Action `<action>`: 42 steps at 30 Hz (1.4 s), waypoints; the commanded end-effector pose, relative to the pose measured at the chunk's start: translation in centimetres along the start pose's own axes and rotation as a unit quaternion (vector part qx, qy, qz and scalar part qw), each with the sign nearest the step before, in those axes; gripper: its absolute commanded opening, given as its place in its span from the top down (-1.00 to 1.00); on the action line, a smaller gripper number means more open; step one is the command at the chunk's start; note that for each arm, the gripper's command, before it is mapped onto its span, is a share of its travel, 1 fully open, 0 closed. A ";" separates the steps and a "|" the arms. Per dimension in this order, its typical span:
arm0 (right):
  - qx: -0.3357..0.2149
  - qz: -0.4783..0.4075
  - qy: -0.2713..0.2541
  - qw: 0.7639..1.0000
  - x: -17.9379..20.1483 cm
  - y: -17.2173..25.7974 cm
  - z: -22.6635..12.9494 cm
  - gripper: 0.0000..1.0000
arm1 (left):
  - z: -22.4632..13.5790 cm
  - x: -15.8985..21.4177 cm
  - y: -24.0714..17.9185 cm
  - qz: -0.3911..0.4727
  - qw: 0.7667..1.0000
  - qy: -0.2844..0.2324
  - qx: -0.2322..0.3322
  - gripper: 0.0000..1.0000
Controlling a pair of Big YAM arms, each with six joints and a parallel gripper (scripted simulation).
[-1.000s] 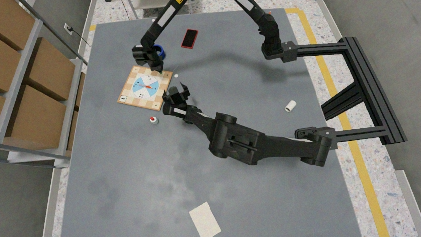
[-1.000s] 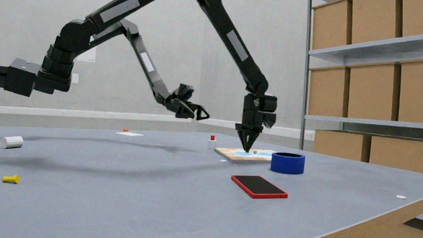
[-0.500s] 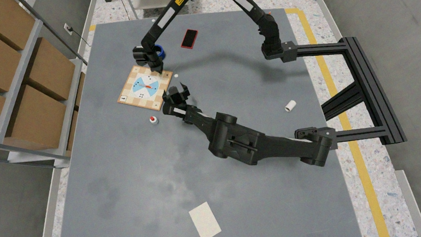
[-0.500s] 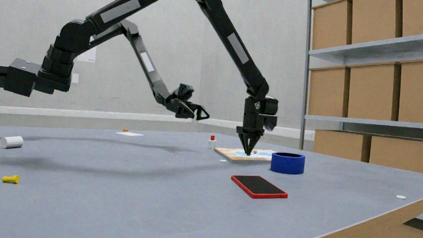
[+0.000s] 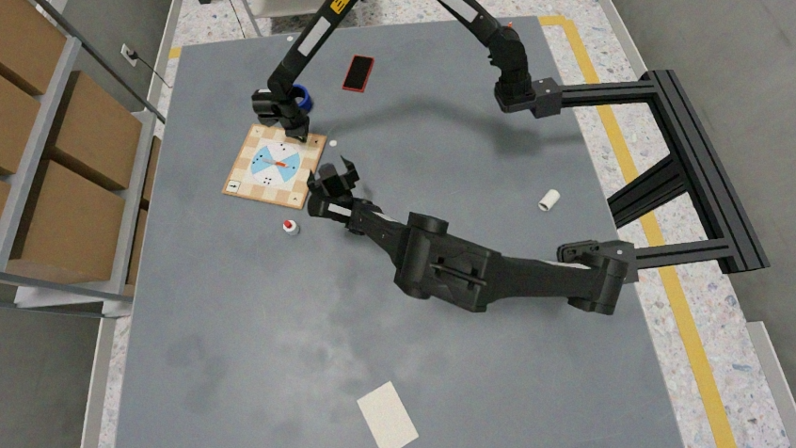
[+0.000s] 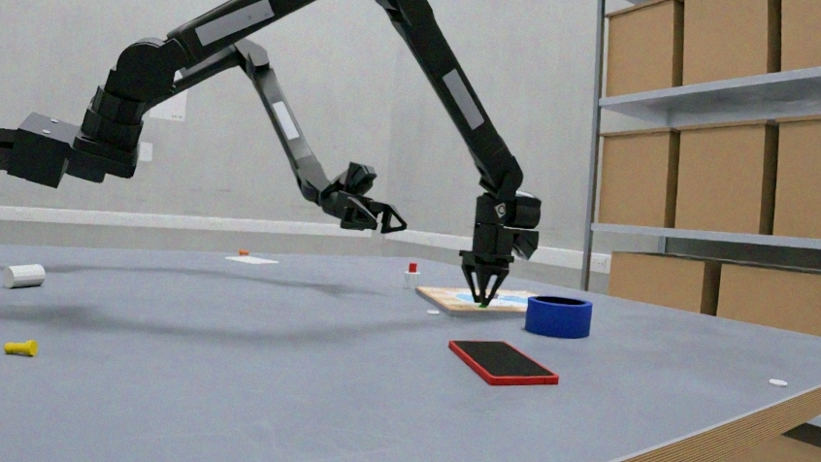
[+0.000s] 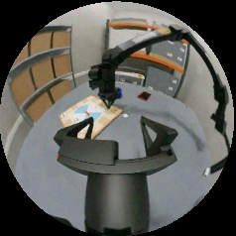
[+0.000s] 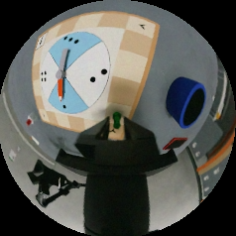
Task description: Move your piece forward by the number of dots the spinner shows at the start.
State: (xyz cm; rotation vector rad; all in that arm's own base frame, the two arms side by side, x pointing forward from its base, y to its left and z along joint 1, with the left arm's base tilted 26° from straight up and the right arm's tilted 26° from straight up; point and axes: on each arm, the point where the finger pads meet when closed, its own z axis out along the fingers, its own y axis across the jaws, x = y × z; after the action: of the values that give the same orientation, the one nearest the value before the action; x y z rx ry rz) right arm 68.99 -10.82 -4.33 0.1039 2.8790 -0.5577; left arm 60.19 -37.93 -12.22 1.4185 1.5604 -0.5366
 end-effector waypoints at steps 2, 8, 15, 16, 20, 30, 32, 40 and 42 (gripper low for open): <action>-0.003 0.001 -0.015 1.000 -0.5 -0.1 -3.0 0.21 | -0.6 -1.4 2.9 0.008 1.000 -0.016 -0.025 -1.00; -0.001 -0.001 -0.015 1.000 -0.2 0.3 -4.7 0.21 | -0.6 -1.4 2.9 0.008 1.000 -0.016 -0.025 -1.00; -0.001 -0.001 -0.015 1.000 0.1 0.4 -7.7 -1.00 | -0.7 -2.5 3.2 0.001 0.999 -0.040 -0.028 -1.00; -0.001 0.000 -0.017 1.000 -0.1 0.4 -8.5 -1.00 | -0.7 -2.9 3.4 0.001 0.998 -0.047 -0.031 -1.00; -0.001 -0.009 -0.034 0.999 -0.3 0.5 -10.1 -1.00 | -0.9 -3.8 3.8 -0.001 0.997 -0.067 -0.036 -1.00; 0.006 -0.008 -0.176 0.984 -0.8 -1.5 -9.8 -1.00 | -1.1 -5.0 4.1 -0.001 0.995 -0.091 -0.039 -1.00; 0.008 -0.006 -0.209 0.978 -0.8 -1.7 -9.8 -1.00 | -1.1 -5.2 4.2 -0.001 0.995 -0.095 -0.039 -1.00; 0.008 0.000 -0.304 0.952 -0.3 -1.4 -9.1 -1.00 | -1.2 -5.5 4.3 -0.001 0.994 -0.101 -0.041 -1.00; 0.008 0.000 -0.304 0.952 -0.3 -1.4 -9.1 -1.00 | -1.2 -5.5 4.3 -0.001 0.994 -0.101 -0.041 -1.00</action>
State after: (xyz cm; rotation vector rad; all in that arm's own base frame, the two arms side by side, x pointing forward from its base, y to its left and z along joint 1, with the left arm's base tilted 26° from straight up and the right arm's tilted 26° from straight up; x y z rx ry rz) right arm 65.81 -7.75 1.46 -0.0483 2.3676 -0.4954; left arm 61.21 -39.34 -8.29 1.2971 1.4468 -0.6133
